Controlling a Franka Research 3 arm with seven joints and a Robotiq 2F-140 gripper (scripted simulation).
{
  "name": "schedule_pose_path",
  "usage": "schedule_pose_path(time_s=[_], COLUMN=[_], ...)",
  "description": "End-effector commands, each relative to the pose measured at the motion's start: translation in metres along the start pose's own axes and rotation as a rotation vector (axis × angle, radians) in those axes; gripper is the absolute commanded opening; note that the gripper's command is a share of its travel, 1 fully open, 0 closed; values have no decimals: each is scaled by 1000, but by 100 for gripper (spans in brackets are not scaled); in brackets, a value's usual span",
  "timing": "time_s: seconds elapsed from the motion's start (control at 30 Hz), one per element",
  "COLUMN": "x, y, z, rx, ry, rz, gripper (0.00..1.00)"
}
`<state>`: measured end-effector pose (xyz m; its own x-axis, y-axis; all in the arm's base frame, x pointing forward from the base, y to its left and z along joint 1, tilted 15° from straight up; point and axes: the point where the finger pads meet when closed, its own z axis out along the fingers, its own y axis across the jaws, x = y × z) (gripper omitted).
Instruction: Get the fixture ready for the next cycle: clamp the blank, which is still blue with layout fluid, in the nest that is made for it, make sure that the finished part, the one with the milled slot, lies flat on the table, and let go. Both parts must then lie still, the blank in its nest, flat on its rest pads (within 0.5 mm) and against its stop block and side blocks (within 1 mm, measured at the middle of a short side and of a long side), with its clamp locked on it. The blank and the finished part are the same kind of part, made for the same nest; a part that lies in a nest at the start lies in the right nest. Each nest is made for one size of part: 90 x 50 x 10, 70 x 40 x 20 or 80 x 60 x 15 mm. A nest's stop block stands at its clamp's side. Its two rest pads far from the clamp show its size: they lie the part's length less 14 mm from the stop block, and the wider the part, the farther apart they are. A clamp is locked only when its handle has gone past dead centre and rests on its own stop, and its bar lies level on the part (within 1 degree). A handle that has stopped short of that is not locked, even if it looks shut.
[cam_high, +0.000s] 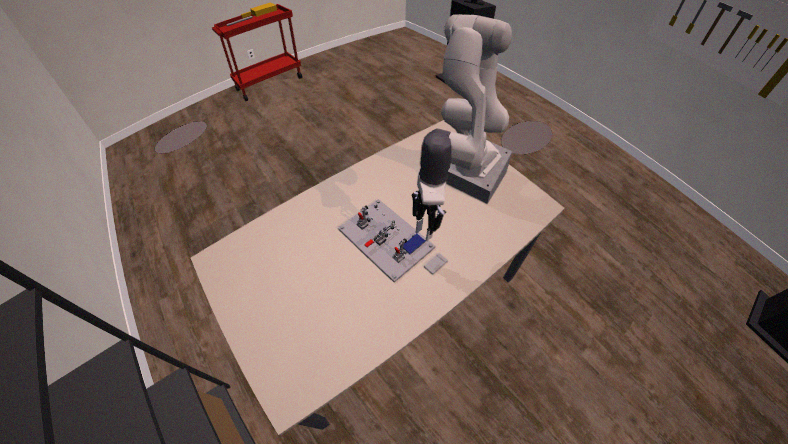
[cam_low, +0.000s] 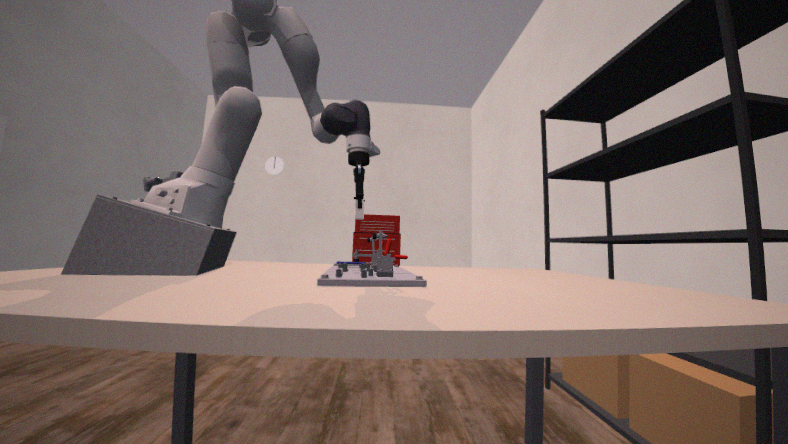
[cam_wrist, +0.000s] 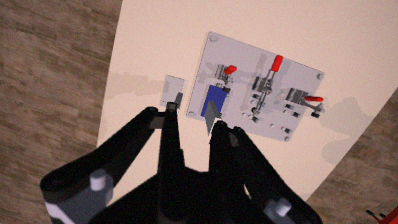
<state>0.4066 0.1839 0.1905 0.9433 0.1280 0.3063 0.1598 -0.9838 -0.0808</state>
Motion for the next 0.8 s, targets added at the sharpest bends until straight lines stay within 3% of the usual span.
schedule_pose_path(time_s=[0.0,0.27,0.57,0.77], x=[-18,-18,-19,-19], y=[9,13,53,60], z=[-7,-8,-9,-9], rx=[-29,-29,-29,-29], ry=[-60,-59,-59,-60], rz=[8,8,8,8], gripper=[28,28,28,28])
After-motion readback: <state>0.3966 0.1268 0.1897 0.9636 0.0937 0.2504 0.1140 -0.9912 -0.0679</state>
